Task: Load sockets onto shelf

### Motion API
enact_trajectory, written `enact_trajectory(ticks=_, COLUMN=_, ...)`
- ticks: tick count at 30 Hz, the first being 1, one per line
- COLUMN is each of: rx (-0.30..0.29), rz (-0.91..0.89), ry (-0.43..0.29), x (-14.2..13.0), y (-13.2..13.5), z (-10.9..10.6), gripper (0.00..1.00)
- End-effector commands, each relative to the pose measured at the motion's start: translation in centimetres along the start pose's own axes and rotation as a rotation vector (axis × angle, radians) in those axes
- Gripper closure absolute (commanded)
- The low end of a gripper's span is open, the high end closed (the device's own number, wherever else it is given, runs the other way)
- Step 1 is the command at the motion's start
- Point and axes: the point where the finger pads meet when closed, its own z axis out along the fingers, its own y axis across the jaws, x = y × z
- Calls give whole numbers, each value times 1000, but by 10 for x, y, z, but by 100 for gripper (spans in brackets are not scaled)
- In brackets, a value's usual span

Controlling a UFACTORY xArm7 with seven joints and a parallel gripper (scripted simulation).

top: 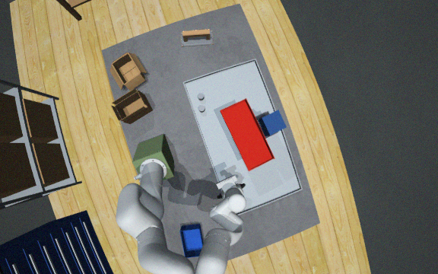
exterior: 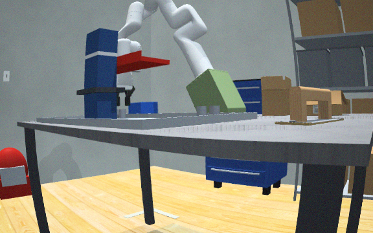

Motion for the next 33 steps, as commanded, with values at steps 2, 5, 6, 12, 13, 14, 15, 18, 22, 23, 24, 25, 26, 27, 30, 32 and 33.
enact_trajectory(ticks=2, rx=-4, rz=0, ry=-1, x=0, y=2, z=13, gripper=39)
enact_trajectory(ticks=5, rx=-4, rz=0, ry=-1, x=0, y=2, z=13, gripper=39)
enact_trajectory(ticks=6, rx=-4, rz=0, ry=-1, x=0, y=2, z=13, gripper=39)
enact_trajectory(ticks=12, rx=-4, rz=0, ry=-1, x=0, y=2, z=15, gripper=39)
enact_trajectory(ticks=13, rx=-4, rz=0, ry=-1, x=0, y=2, z=17, gripper=39)
enact_trajectory(ticks=14, rx=-4, rz=0, ry=-1, x=0, y=3, z=20, gripper=39)
enact_trajectory(ticks=15, rx=-4, rz=0, ry=-1, x=0, y=3, z=23, gripper=39)
enact_trajectory(ticks=18, rx=-4, rz=0, ry=-1, x=0, y=3, z=30, gripper=39)
enact_trajectory(ticks=22, rx=-4, rz=0, ry=-1, x=0, y=3, z=32, gripper=39)
enact_trajectory(ticks=23, rx=-4, rz=0, ry=-1, x=0, y=3, z=32, gripper=39)
enact_trajectory(ticks=24, rx=-4, rz=0, ry=-1, x=0, y=3, z=32, gripper=39)
enact_trajectory(ticks=25, rx=-4, rz=0, ry=-1, x=0, y=3, z=32, gripper=39)
enact_trajectory(ticks=26, rx=-4, rz=0, ry=-1, x=0, y=3, z=32, gripper=39)
enact_trajectory(ticks=27, rx=-4, rz=0, ry=-1, x=0, y=3, z=32, gripper=39)
enact_trajectory(ticks=30, rx=-4, rz=0, ry=-1, x=0, y=3, z=34, gripper=39)
enact_trajectory(ticks=32, rx=-4, rz=0, ry=-1, x=0, y=3, z=35, gripper=39)
enact_trajectory(ticks=33, rx=-4, rz=0, ry=-1, x=-1, y=3, z=36, gripper=39)
